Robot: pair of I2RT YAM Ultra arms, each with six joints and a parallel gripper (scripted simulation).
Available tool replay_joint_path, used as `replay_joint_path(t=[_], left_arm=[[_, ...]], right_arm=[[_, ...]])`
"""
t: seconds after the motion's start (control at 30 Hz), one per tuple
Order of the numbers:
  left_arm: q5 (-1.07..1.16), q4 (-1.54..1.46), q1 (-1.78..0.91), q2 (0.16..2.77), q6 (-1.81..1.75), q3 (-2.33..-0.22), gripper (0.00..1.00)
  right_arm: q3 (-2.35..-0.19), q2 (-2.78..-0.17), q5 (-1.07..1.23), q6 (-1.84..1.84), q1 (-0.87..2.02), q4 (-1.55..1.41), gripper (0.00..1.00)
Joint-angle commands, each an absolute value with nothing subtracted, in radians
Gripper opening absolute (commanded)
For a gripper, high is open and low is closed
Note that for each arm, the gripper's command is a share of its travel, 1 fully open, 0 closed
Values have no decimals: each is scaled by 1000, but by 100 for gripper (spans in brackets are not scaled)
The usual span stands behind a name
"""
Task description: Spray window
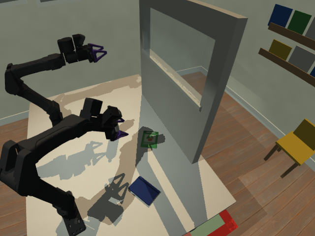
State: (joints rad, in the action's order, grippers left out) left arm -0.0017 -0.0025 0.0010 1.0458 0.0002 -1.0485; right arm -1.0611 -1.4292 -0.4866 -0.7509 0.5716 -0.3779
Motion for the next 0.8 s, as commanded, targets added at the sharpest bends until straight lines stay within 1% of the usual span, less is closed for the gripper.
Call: replay_joint_path(t=[0.0, 0.33, 0.5, 0.57, 0.77], left_arm=[[0, -10, 2, 1057, 4, -1063, 75], [0, -10, 2, 1057, 4, -1063, 75], [0, -10, 2, 1057, 4, -1063, 75], [0, -10, 2, 1057, 4, -1063, 75], [0, -10, 2, 1057, 4, -1063, 75]], right_arm=[[-1087, -1447, -556, -833, 593, -437, 74], [-1086, -1576, -739, -1097, 794, -569, 74], [-1117, -1687, -873, -1236, 920, -630, 74], [-1117, -1687, -873, -1236, 920, -630, 74], [-1175, -1837, -1023, -1415, 1072, -716, 74]])
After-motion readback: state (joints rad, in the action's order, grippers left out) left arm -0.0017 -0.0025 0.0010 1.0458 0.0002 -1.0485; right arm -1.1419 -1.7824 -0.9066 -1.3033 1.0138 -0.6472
